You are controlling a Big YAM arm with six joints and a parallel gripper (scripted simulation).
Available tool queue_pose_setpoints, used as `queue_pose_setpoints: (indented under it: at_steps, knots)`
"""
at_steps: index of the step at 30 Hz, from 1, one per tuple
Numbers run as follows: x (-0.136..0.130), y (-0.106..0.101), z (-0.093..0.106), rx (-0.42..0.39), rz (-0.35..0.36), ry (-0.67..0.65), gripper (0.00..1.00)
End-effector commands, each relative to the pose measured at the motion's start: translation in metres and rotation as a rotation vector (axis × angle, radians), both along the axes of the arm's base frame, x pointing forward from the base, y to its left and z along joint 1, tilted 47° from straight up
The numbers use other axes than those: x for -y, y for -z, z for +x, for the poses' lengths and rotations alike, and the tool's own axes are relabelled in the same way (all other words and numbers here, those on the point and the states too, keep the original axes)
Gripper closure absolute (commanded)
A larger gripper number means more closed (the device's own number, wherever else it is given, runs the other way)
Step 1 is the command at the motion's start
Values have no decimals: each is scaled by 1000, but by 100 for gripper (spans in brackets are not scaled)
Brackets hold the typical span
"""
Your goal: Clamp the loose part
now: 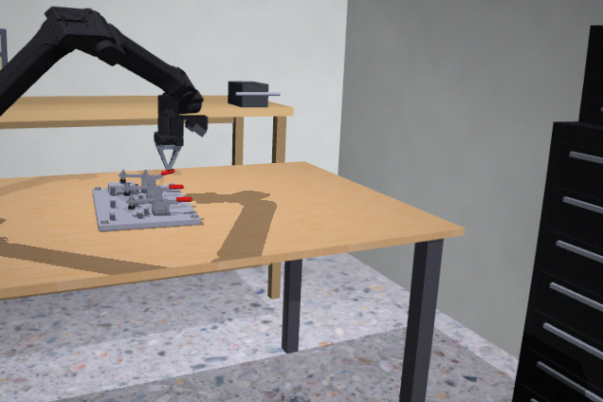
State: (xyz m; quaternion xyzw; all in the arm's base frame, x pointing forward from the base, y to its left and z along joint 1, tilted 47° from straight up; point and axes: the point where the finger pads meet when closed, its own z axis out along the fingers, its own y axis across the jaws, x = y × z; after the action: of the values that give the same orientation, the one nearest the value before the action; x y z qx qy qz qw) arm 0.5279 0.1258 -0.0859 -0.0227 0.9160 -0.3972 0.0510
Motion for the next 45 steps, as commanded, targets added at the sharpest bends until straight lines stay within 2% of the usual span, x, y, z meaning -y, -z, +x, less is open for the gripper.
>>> queue_pose_setpoints:
  at_steps: [1,26,32,35,45]
  knots:
    - [-1,4,3,9,4,-8,100]
    - [-2,1,7,18,9,-7,100]
    - [6,6,4,4,2,0,100]
    - [-5,-1,11,28,14,-10,100]
    - [-5,-2,11,30,15,-9,100]
